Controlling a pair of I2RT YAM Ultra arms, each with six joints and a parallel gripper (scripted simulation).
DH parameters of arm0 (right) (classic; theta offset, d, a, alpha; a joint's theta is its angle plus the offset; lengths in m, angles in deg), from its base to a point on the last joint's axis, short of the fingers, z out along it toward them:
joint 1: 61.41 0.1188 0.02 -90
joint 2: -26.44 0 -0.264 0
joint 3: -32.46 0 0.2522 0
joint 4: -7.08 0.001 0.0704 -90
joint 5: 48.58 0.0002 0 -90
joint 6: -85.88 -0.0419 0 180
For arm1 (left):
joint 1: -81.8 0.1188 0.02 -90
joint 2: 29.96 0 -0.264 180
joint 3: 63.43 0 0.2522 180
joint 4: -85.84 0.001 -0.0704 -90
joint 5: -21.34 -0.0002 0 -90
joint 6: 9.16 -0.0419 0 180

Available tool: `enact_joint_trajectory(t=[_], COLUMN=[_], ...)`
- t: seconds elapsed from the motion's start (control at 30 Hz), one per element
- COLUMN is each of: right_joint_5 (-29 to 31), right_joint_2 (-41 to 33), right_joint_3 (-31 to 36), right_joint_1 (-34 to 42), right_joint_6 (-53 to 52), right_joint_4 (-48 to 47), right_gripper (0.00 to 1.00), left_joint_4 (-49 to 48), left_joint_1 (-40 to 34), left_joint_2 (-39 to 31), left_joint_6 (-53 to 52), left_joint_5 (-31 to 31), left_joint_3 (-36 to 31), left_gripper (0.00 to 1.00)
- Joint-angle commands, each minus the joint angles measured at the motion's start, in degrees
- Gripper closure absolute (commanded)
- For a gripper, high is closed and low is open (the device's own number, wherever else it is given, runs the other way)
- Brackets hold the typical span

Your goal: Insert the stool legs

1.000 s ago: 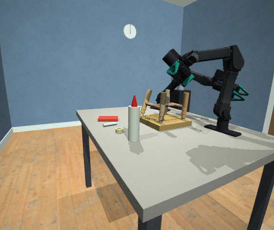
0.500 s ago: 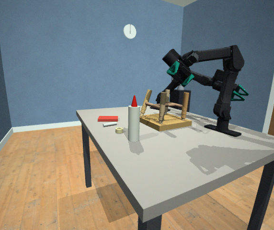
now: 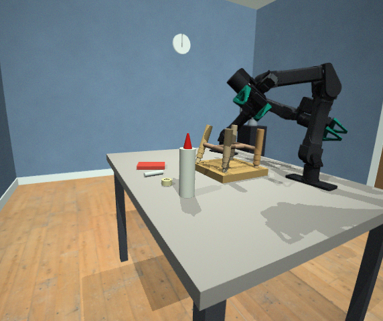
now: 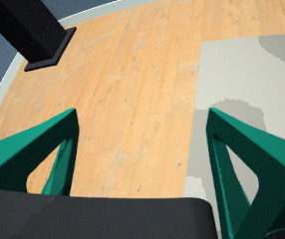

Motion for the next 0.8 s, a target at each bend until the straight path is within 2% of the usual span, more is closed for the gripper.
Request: enact_joint_trajectory(t=[0.0,0.1,0.13,0.33,0.57,0.63,0.77], right_joint_5=[-0.02,-0.02,-0.19,-0.68,-1.19,-1.19,-1.63], right_joint_2=[-0.76,-0.65,-2.28,-4.17,-10.04,-10.04,-15.36], right_joint_3=[-0.59,-0.41,1.76,4.46,12.88,12.88,20.93], right_joint_1=[-0.01,-0.01,-0.83,-0.25,-1.34,-1.34,-1.73], right_joint_6=[0.14,0.09,0.22,0.53,0.82,0.82,0.97], right_joint_4=[0.29,-0.02,-1.03,-2.26,-5.32,-5.32,-8.0], right_gripper=[0.31,0.31,0.31,0.31,0.31,0.31,0.31], left_joint_4=[0.53,0.17,0.54,0.56,0.68,0.68,0.69], left_joint_1=[0.01,0.01,-0.12,-0.18,-0.44,-0.44,-0.57], left_joint_2=[-0.58,-0.35,-0.24,-0.24,-0.17,-0.17,-0.25], left_joint_6=[-0.39,-0.29,-0.39,-0.33,-0.14,-0.14,-0.07], left_joint_5=[0.97,0.97,-0.18,-4.27,-12.88,-12.88,-20.36], left_joint_3=[0.6,0.4,0.4,0.39,0.3,0.3,0.34], left_gripper=[0.31,0.31,0.31,0.31,0.31,0.31,0.31])
